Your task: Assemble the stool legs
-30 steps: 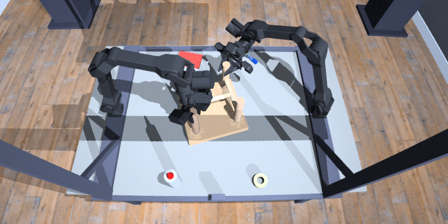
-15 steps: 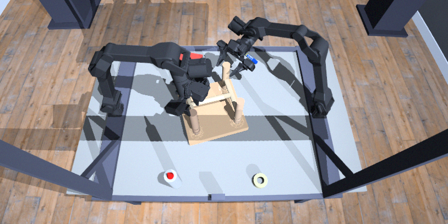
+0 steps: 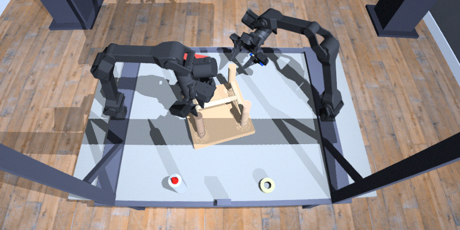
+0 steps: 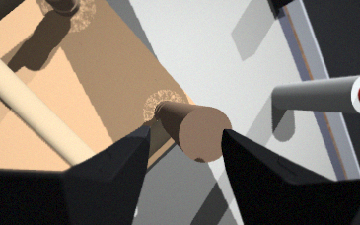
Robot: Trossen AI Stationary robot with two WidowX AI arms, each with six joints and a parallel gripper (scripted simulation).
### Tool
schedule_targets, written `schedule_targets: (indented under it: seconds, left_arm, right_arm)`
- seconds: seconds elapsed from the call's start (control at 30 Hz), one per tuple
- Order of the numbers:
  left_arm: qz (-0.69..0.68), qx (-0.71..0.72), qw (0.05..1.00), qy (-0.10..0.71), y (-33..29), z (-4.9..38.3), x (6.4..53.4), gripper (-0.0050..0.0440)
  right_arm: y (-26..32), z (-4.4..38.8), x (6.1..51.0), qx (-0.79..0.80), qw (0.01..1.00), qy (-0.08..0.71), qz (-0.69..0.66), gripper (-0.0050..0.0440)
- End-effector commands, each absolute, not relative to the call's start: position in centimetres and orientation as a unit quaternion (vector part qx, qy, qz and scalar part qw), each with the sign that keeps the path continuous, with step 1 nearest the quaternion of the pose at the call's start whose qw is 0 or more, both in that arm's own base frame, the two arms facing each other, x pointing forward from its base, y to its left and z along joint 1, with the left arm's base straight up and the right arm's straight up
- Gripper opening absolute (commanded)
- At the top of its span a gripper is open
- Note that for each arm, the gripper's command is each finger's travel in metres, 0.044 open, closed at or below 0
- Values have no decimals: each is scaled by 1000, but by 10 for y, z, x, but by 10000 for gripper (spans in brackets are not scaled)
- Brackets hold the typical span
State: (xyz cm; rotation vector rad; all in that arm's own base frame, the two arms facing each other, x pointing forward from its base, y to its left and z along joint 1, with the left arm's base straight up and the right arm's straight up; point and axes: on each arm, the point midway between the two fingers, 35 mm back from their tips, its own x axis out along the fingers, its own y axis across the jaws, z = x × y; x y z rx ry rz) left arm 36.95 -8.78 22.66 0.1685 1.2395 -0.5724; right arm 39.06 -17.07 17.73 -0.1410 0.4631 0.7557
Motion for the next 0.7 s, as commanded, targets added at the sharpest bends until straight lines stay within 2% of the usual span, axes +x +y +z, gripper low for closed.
schedule_targets:
  seconds: [0.0, 0.13, 0.27, 0.33, 0.37, 0.67]
  left_arm:
    - [-253, 91, 813, 517, -83, 249, 379, 92]
    - [-238, 91, 833, 491, -84, 254, 383, 0]
    - [-221, 84, 847, 475, -86, 255, 381, 0]
    - [-221, 84, 847, 475, -86, 255, 381, 0]
    - [-217, 82, 851, 472, -86, 255, 381, 0]
    - [-181, 58, 879, 437, -88, 254, 373, 0]
  right_arm:
    - [-181, 190, 378, -60, 907, 265, 323, 208]
    - [-183, 181, 375, -43, 902, 321, 284, 112]
    - [-179, 177, 376, -33, 898, 364, 244, 16]
    - [-179, 177, 376, -33, 898, 364, 244, 16]
    - [-178, 177, 377, -31, 898, 373, 233, 0]
    - [-173, 179, 381, -7, 896, 429, 116, 0]
